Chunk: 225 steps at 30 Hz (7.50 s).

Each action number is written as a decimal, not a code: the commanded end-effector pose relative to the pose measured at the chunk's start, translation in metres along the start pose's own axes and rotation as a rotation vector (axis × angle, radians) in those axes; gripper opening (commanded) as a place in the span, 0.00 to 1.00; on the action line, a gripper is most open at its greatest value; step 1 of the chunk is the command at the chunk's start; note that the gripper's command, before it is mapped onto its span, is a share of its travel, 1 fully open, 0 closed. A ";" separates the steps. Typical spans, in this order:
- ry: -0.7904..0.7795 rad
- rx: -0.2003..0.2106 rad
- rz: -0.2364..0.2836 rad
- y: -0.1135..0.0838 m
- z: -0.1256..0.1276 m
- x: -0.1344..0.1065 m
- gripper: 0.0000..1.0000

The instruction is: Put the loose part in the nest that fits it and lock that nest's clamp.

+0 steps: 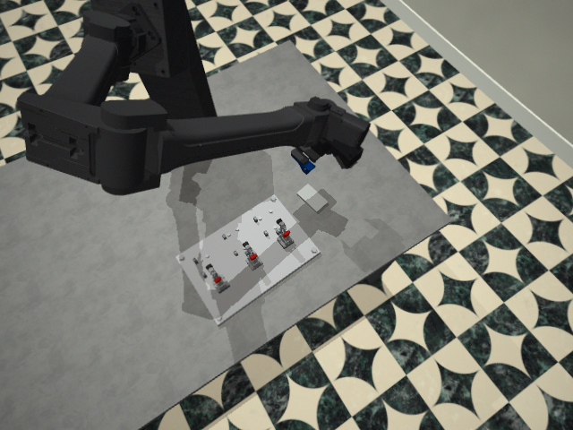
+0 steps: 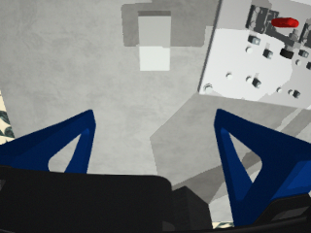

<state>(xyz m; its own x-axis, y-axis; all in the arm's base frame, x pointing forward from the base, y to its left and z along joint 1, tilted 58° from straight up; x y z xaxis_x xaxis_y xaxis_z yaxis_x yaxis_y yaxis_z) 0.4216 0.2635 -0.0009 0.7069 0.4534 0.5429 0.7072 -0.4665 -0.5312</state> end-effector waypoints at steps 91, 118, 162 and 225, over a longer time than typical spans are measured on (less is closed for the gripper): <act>-0.014 0.009 -0.016 0.169 0.007 0.002 0.92; 0.000 -0.007 0.006 0.185 -0.003 -0.003 0.92; -0.005 0.003 -0.010 0.202 0.004 0.003 0.00; -0.006 0.010 -0.016 0.142 0.005 0.005 0.00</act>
<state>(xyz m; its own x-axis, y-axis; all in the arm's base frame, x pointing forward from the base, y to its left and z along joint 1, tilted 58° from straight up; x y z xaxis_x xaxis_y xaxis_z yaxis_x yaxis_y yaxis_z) 0.5384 0.1859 -0.0885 0.7072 0.4609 0.5361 0.7069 -0.4706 -0.5280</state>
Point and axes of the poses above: the point where the finger pads meet when closed, its own y axis out along the fingers, its own z axis across the jaws, x = y × z, the point moved 4 cm from there along -y, back along the fingers, and after that the axes turned 3 degrees about y, right-handed, at the moved point
